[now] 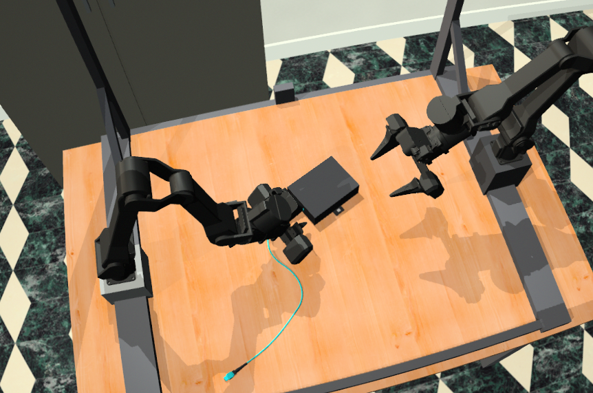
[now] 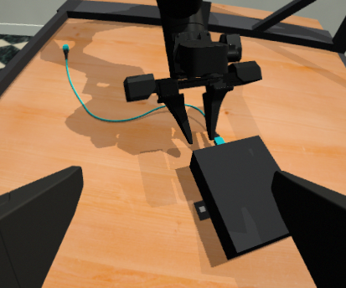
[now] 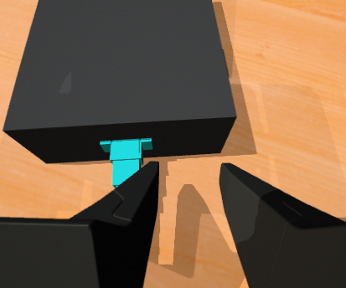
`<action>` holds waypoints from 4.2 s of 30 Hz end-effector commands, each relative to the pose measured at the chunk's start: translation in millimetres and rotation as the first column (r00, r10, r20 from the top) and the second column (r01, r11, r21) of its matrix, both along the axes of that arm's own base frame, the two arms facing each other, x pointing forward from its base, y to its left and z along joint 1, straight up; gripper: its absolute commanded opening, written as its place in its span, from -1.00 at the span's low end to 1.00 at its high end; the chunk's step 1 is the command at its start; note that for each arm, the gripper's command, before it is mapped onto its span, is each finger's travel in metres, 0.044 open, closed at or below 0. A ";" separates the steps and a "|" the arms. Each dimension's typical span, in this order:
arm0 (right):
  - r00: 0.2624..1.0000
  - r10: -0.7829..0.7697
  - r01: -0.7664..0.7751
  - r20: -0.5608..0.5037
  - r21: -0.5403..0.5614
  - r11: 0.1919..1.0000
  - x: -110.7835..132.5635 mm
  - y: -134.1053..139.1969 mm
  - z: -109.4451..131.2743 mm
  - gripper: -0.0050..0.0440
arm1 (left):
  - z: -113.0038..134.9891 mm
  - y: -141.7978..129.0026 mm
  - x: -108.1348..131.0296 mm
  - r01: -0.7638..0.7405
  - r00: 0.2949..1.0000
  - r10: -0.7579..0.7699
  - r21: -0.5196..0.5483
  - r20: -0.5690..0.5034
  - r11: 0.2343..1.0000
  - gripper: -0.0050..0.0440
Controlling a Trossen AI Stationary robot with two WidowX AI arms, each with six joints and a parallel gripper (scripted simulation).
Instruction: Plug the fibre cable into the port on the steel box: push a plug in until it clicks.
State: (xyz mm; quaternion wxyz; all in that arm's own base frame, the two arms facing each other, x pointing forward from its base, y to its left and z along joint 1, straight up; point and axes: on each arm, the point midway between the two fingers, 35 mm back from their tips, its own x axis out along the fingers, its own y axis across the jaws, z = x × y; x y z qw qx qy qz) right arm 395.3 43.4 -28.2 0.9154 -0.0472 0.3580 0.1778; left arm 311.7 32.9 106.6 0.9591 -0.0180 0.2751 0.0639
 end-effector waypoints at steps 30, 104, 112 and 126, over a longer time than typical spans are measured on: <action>0.969 0.069 -0.082 0.236 0.047 0.996 -66.1 0.6 -2.2 -0.24 | 6.5 -0.3 2.1 0.001 1.000 -0.001 0.001 0.018 1.000 1.00; 0.963 0.062 -0.078 0.263 0.047 0.996 -28.2 17.6 -9.4 -0.81 | 6.5 -0.3 2.1 0.001 1.000 -0.001 0.001 0.018 1.000 1.00; 0.963 0.061 -0.076 0.264 0.048 0.996 -17.7 21.8 1.7 -1.00 | 6.5 -0.3 2.1 0.001 1.000 -0.001 0.001 0.018 1.000 1.00; 0.962 0.064 -0.080 0.265 0.051 0.996 0.6 31.9 24.8 -1.00 | 6.5 -0.3 2.1 0.001 1.000 -0.001 0.001 0.018 1.000 1.00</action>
